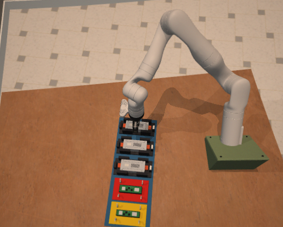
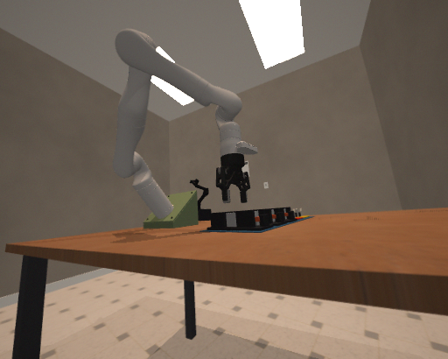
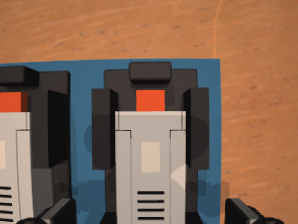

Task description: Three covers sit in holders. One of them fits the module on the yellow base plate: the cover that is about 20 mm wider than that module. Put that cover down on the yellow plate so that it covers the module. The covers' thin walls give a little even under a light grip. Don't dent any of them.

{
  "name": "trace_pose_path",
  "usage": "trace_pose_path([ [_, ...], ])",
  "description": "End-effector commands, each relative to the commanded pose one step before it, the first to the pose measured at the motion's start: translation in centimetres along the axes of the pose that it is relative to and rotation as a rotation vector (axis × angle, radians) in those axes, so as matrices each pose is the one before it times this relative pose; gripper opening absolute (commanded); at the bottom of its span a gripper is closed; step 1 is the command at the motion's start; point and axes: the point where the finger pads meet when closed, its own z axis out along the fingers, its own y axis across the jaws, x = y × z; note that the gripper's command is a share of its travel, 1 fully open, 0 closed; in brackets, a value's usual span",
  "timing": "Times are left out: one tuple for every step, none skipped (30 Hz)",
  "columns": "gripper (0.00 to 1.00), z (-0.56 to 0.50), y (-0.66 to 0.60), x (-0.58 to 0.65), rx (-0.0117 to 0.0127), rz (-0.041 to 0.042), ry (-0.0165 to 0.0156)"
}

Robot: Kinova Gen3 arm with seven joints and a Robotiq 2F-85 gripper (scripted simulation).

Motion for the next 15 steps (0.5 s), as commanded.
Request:
trace_pose_path([
  [1.00, -0.069, -0.032, 0.044, 0.00084, -0.00005, 0.00184],
  [1.00, 0.089, 0.000, 0.000, 0.00001, 0.00000, 0.00000],
  [1.00, 0.101, 0.000, 0.000, 0.00000, 0.00000, 0.00000],
  [1.00, 0.101, 0.000, 0.000, 0.00000, 0.00000, 0.00000],
  [1.00, 0.101, 0.000, 0.000, 0.00000, 0.00000, 0.00000],
  [1.00, 0.101, 0.000, 0.000, 0.00000, 0.00000, 0.00000],
  [1.00, 0.101, 0.000, 0.000, 0.00000, 0.00000, 0.00000],
  [1.00, 0.101, 0.000, 0.000, 0.00000, 0.00000, 0.00000],
  [1.00, 0.101, 0.000, 0.000, 0.00000, 0.00000, 0.00000],
  [1.00, 0.101, 0.000, 0.000, 0.00000, 0.00000, 0.00000],
  [1.00, 0.101, 0.000, 0.000, 0.00000, 0.00000, 0.00000],
  [1.00, 0.000, 0.000, 0.000, 0.00000, 0.00000, 0.00000],
  [1.00, 0.000, 0.000, 0.000, 0.00000, 0.00000, 0.00000],
  [1.00, 0.000, 0.000, 0.000, 0.00000, 0.00000, 0.00000],
  [1.00, 0.000, 0.000, 0.000, 0.00000, 0.00000, 0.00000],
])
